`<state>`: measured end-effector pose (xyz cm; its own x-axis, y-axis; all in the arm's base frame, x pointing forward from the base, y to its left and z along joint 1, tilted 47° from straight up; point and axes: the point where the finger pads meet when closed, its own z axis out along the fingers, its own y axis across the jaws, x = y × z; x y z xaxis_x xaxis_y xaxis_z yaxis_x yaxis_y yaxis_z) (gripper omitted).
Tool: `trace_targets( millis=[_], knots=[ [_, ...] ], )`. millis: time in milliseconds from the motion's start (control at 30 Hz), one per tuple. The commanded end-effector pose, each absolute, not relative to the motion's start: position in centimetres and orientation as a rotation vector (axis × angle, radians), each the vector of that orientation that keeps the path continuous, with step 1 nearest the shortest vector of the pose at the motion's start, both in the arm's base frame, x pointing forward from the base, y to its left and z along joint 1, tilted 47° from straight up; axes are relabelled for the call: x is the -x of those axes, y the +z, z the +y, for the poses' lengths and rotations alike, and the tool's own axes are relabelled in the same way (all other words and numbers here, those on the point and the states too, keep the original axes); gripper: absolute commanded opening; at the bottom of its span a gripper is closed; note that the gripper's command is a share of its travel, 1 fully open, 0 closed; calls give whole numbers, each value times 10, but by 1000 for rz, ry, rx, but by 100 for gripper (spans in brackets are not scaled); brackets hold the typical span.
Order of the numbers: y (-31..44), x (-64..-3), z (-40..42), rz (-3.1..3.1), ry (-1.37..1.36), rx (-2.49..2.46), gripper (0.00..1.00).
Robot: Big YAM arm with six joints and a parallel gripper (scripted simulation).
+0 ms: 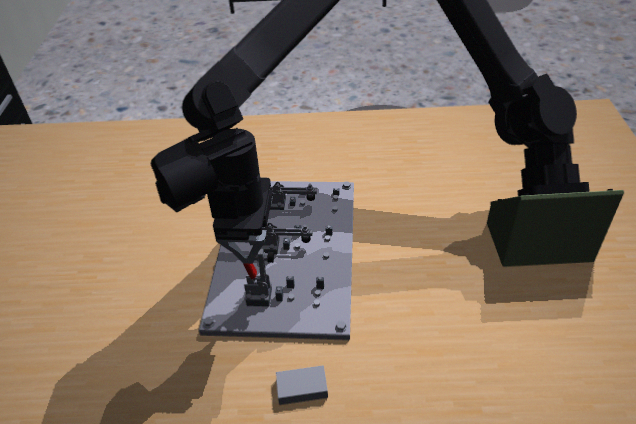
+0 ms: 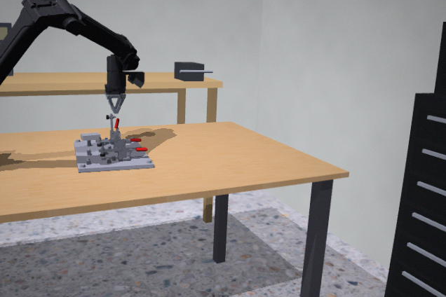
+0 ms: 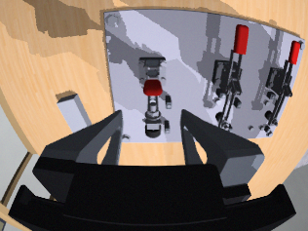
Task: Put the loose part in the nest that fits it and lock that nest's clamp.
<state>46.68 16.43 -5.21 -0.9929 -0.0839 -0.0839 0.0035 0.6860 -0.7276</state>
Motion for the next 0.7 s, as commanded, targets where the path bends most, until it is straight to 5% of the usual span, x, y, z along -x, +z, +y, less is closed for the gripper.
trace_targets(
  millis=[0, 667],
  knots=[
    [-40, -476, 181, 2765, -1166, 58, 92],
    [7, -476, 217, 2774, -1161, 12, 92]
  ],
)
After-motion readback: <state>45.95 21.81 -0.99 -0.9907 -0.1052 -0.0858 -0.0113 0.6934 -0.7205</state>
